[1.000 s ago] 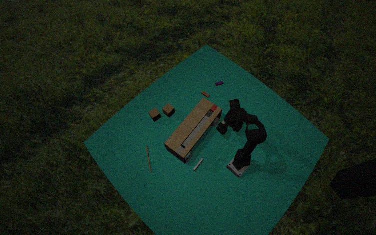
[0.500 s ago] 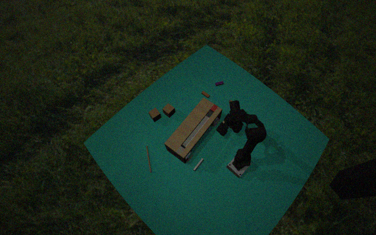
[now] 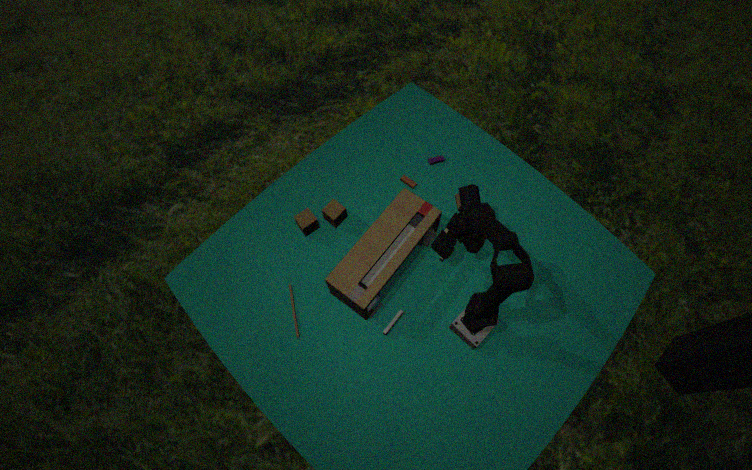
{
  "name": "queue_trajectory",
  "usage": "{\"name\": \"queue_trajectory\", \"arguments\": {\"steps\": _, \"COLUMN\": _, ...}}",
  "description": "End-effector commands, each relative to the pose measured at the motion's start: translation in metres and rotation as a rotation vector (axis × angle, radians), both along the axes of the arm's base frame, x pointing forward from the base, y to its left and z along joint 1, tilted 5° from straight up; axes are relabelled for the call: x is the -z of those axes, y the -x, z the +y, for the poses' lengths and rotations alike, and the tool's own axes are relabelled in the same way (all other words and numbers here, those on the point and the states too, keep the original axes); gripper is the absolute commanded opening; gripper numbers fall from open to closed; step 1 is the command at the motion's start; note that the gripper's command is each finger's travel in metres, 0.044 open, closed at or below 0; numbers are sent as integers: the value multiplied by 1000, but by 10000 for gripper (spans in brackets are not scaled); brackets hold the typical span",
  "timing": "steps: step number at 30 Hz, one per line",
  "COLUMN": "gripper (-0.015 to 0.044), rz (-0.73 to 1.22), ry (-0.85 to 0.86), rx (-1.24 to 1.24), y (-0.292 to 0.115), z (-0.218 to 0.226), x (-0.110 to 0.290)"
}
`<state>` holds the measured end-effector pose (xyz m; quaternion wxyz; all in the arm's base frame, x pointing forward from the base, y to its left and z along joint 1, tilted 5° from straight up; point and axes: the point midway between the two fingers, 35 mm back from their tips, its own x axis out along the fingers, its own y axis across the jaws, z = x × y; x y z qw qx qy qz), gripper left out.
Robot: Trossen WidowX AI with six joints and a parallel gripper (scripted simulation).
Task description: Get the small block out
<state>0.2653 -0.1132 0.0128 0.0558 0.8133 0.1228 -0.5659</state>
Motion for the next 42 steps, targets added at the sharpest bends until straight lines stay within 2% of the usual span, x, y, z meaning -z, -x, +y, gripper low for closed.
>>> {"name": "queue_trajectory", "arguments": {"steps": 1, "gripper": 0, "rz": -9, "ry": 10, "rx": 4, "y": -1, "z": -1, "x": -15}}
{"name": "queue_trajectory", "arguments": {"steps": 7, "gripper": 0, "rz": -5, "ry": 15, "rx": 44, "y": -1, "z": -1, "x": -21}}
{"name": "queue_trajectory", "arguments": {"steps": 28, "gripper": 0, "rz": -71, "ry": 53, "rx": 645, "y": 15, "z": 8, "x": -113}}
{"name": "queue_trajectory", "arguments": {"steps": 42, "gripper": 0, "rz": -76, "ry": 53, "rx": 664, "y": 16, "z": 9, "x": -116}}
